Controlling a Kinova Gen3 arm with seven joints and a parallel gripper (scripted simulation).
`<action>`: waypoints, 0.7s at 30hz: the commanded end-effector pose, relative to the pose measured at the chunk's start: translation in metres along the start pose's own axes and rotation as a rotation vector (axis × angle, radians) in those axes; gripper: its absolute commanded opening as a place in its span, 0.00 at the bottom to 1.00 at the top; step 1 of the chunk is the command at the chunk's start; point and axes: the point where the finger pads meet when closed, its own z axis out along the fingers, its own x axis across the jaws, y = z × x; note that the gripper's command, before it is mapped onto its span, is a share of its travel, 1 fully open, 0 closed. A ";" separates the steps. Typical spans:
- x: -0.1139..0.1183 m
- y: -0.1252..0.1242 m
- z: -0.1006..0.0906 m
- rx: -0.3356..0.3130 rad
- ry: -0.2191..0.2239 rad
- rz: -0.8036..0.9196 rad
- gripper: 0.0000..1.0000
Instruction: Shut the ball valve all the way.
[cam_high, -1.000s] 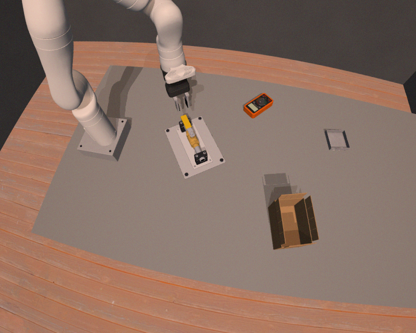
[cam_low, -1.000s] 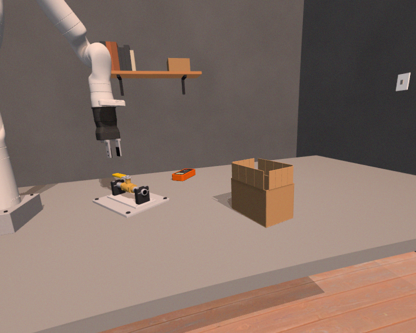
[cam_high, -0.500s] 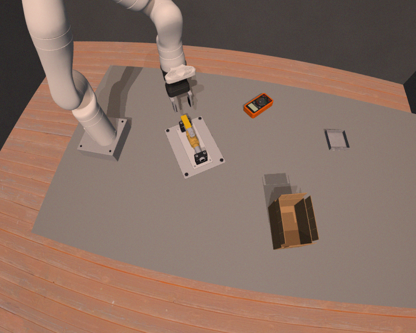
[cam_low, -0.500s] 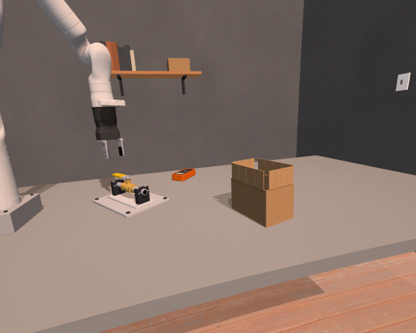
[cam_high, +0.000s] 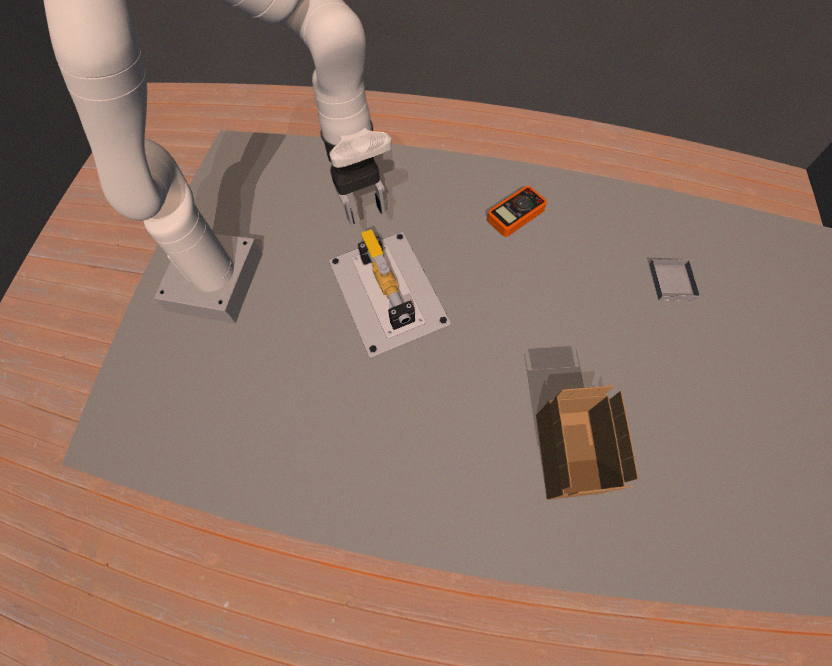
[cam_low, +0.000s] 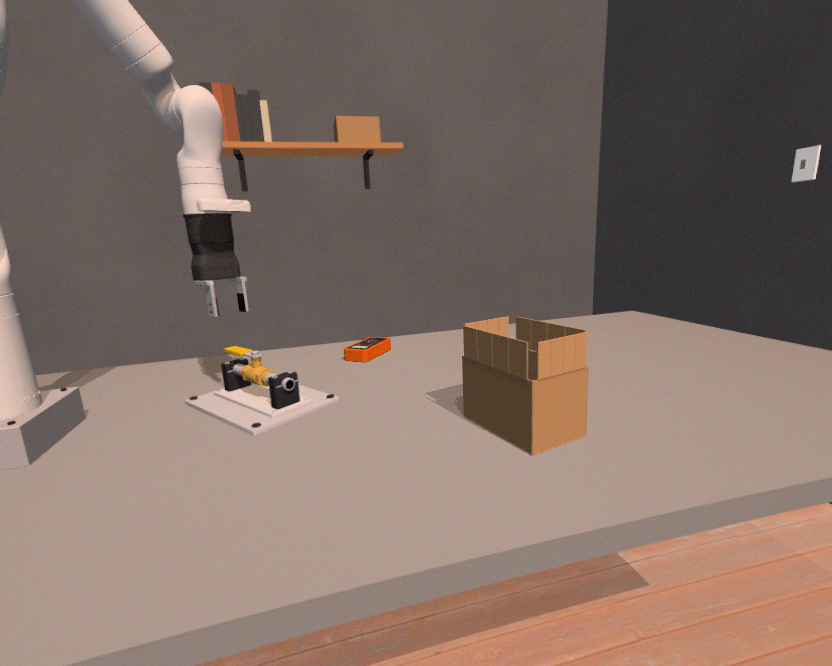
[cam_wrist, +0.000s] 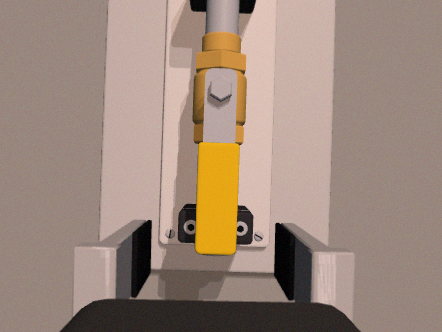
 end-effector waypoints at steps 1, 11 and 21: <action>0.000 0.000 0.002 -0.004 -0.004 0.011 1.00; 0.001 -0.001 0.009 -0.003 -0.001 0.012 1.00; 0.001 0.000 0.020 -0.006 0.000 0.009 1.00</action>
